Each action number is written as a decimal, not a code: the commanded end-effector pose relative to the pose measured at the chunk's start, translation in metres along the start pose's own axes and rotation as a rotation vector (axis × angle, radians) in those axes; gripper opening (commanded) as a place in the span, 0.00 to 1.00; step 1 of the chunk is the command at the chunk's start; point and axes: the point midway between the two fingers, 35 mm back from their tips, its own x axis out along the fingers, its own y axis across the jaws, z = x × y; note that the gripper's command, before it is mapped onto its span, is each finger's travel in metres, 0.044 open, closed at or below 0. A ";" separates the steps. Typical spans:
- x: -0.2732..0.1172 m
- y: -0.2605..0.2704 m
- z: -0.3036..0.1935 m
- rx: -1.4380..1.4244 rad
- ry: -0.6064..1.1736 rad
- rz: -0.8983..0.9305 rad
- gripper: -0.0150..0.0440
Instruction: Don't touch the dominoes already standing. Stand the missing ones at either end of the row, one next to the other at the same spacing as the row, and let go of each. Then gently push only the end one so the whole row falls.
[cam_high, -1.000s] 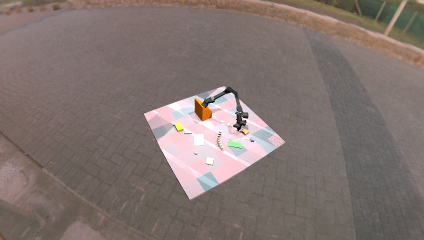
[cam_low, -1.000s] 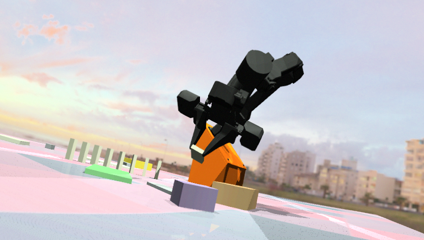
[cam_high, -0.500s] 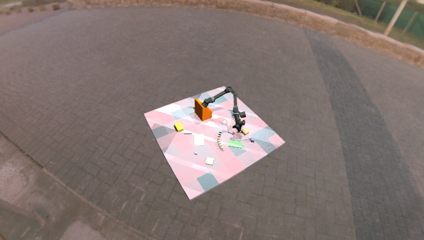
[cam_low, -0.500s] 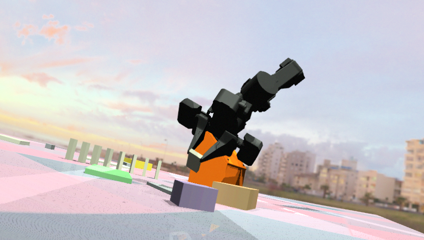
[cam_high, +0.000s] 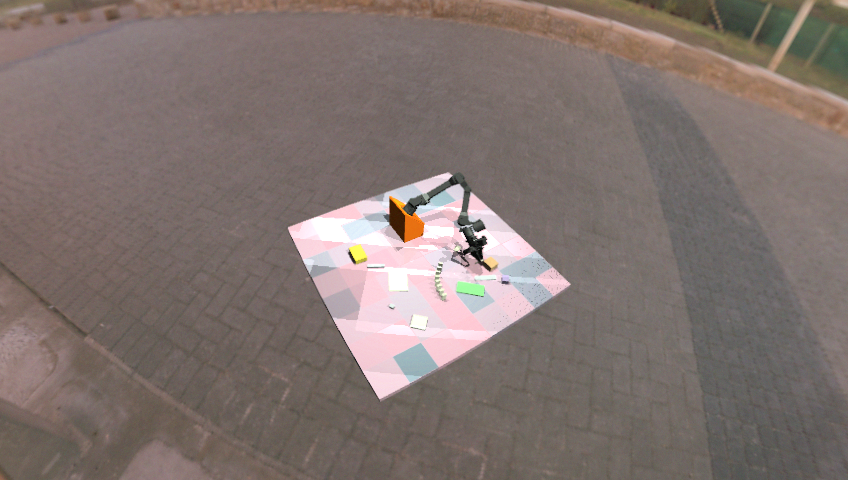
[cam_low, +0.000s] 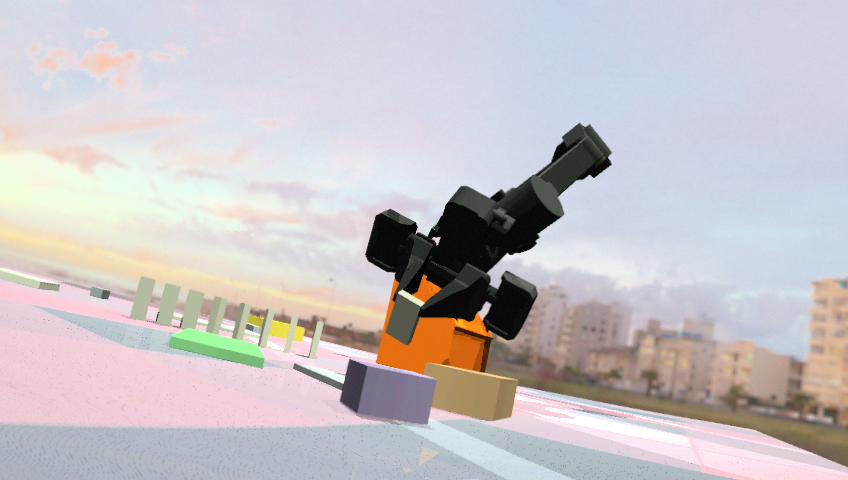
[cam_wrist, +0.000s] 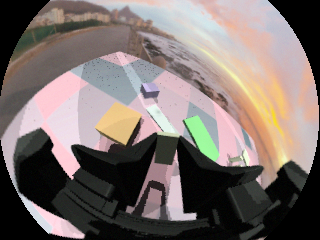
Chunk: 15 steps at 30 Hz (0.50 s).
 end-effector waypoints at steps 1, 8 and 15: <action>-0.010 0.003 0.005 0.037 -0.089 0.001 0.44; -0.029 0.006 0.007 0.101 -0.218 0.014 0.44; -0.053 0.008 0.010 0.178 -0.344 0.034 0.44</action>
